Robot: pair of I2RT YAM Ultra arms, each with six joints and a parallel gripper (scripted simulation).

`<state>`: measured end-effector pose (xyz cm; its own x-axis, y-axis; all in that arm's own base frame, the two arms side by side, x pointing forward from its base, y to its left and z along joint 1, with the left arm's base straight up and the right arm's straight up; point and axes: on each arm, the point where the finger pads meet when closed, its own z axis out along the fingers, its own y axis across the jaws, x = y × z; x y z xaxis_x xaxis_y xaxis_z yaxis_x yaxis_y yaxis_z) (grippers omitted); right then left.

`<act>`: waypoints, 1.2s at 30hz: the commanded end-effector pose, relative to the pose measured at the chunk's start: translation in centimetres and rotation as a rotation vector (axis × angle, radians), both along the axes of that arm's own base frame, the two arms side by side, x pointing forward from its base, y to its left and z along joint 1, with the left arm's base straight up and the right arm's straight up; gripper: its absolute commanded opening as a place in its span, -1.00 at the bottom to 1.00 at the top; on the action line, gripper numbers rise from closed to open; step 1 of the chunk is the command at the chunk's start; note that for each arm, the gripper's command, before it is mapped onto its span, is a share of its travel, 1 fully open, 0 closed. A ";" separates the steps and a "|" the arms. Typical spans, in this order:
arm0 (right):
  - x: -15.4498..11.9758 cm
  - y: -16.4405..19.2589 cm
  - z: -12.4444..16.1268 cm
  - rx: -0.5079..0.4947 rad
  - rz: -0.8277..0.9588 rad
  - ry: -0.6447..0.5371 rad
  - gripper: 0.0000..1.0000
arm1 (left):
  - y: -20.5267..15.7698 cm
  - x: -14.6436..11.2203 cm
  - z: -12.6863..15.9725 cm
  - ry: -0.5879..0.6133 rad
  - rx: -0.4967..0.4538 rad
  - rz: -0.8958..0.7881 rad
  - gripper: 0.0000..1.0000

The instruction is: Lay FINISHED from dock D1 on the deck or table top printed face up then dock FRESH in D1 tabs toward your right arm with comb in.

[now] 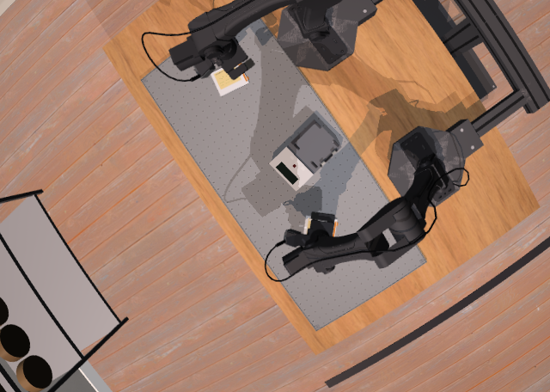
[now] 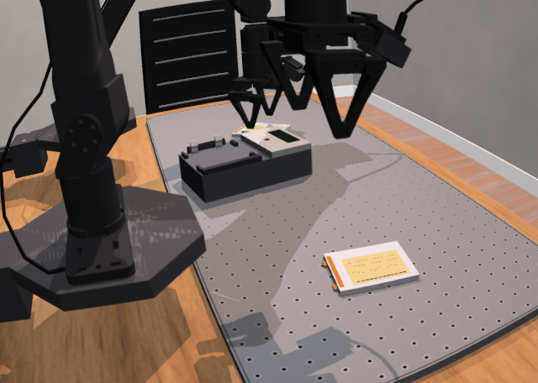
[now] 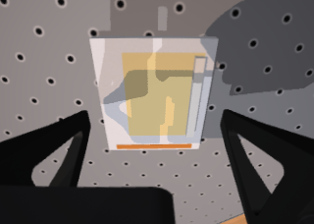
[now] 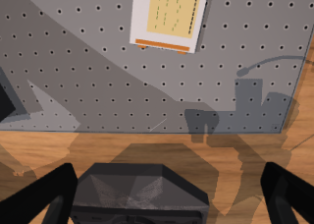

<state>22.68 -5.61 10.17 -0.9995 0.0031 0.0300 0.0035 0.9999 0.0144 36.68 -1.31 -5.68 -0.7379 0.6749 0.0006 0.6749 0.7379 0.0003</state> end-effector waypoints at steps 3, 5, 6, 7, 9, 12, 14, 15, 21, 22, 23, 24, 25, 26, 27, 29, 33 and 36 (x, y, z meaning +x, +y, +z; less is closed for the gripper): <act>0.6 -0.6 1.1 -0.014 -0.008 -0.029 1.00 | 0.1 0.3 0.1 -0.014 -0.001 0.005 0.96; 0.6 -0.6 1.1 -0.014 -0.008 -0.029 1.00 | 0.1 0.3 0.1 -0.014 -0.001 0.005 0.96; 0.6 -0.6 1.1 -0.014 -0.008 -0.029 1.00 | 0.1 0.3 0.1 -0.014 -0.001 0.005 0.96; 0.6 -0.6 1.1 -0.014 -0.008 -0.029 1.00 | 0.1 0.3 -0.1 -0.016 -0.001 0.007 0.96; 0.6 -0.6 1.1 -0.014 -0.008 -0.029 1.00 | 0.2 0.3 -0.3 -0.016 -0.001 0.007 0.96; 0.6 -0.6 1.1 -0.014 -0.008 -0.029 1.00 | 0.2 0.3 -0.5 -0.016 -0.001 0.007 0.96; 0.6 -0.6 1.1 -0.014 -0.008 -0.029 1.00 | 0.3 0.3 -0.7 -0.016 -0.001 0.007 0.96; 0.6 -0.6 1.1 -0.014 -0.008 -0.029 1.00 | 0.3 0.3 -0.7 -0.016 -0.001 0.007 0.96; 0.6 -0.6 1.1 -0.014 -0.008 -0.029 1.00 | 0.3 0.3 -0.7 -0.016 -0.001 0.007 0.96; 0.6 -0.6 1.1 -0.014 -0.008 -0.029 1.00 | 0.3 0.3 -0.7 -0.016 -0.001 0.007 0.96; 0.6 -0.6 1.1 -0.014 -0.008 -0.029 1.00 | 0.3 0.3 -0.7 -0.016 -0.001 0.007 0.96; 0.6 -0.6 1.1 -0.014 -0.008 -0.029 1.00 | 0.3 0.3 -0.7 -0.016 -0.001 0.007 0.96; 0.6 -0.6 1.1 -0.014 -0.008 -0.029 1.00 | 0.3 0.3 -0.9 -0.016 -0.002 0.010 0.96; 0.6 -0.6 1.1 -0.014 -0.008 -0.029 1.00 | 0.3 0.3 -1.0 -0.016 -0.002 0.010 0.96; 0.6 -0.6 1.1 -0.014 -0.008 -0.029 1.00 | 0.3 0.3 -1.1 -0.016 -0.002 0.010 0.96; 0.6 -0.6 1.1 -0.014 -0.008 -0.029 1.00 | 0.3 0.3 -1.1 -0.016 -0.002 0.010 0.96; 0.6 -0.6 1.1 -0.014 -0.008 -0.029 1.00 | 0.3 0.3 -1.1 -0.016 -0.002 0.010 0.96; 0.6 -0.6 1.1 -0.014 -0.008 -0.029 1.00 | 0.3 0.3 -1.1 -0.016 -0.002 0.010 0.96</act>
<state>22.68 -5.61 10.17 -0.9995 0.0031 0.0300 0.0035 0.9999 0.0144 36.97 -1.32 -6.58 -0.7378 0.6749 -0.0100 0.6749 0.7379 0.0092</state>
